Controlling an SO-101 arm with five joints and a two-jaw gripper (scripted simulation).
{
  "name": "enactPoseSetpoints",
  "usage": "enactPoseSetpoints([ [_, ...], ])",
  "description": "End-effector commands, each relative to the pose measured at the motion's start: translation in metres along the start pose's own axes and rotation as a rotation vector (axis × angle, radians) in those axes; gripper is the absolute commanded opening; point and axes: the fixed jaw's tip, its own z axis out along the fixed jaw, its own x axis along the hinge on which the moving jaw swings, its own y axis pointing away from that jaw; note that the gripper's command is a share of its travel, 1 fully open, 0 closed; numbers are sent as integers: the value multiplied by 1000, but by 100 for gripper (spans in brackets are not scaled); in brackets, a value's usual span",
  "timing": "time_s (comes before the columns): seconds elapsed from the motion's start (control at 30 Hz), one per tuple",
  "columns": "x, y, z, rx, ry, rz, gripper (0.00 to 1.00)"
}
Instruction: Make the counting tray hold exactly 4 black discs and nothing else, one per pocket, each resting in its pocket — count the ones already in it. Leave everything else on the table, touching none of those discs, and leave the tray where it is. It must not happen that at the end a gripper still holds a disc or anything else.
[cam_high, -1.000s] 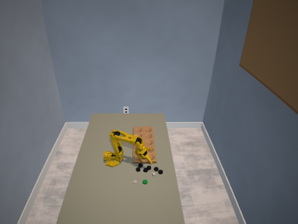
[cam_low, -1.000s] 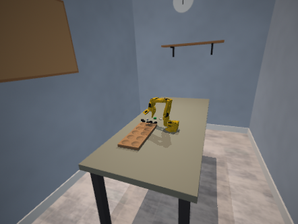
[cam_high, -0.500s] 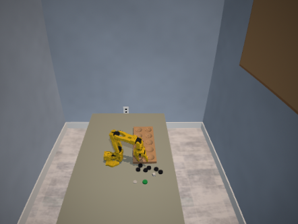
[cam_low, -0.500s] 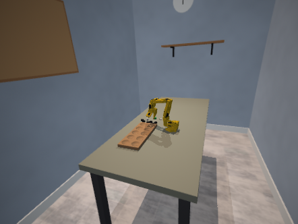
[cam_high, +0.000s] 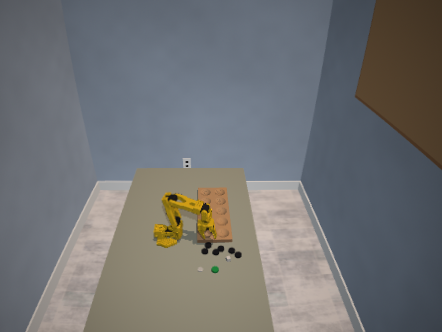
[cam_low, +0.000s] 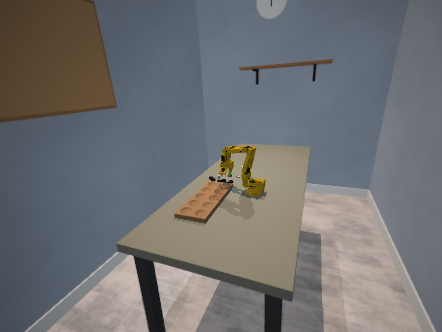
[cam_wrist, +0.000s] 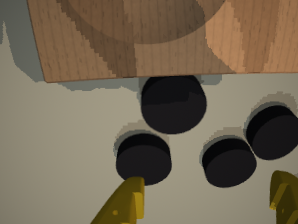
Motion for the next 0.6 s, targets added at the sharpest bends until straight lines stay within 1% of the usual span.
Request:
enactPoseSetpoints([
  [0.0, 1, -5, -7, 49, 12, -15, 24],
  [0.2, 1, -5, -7, 49, 12, -15, 24],
  [0.23, -2, 0, -4, 17, 3, -23, 24],
  [0.57, -2, 0, -4, 17, 3, -23, 24],
])
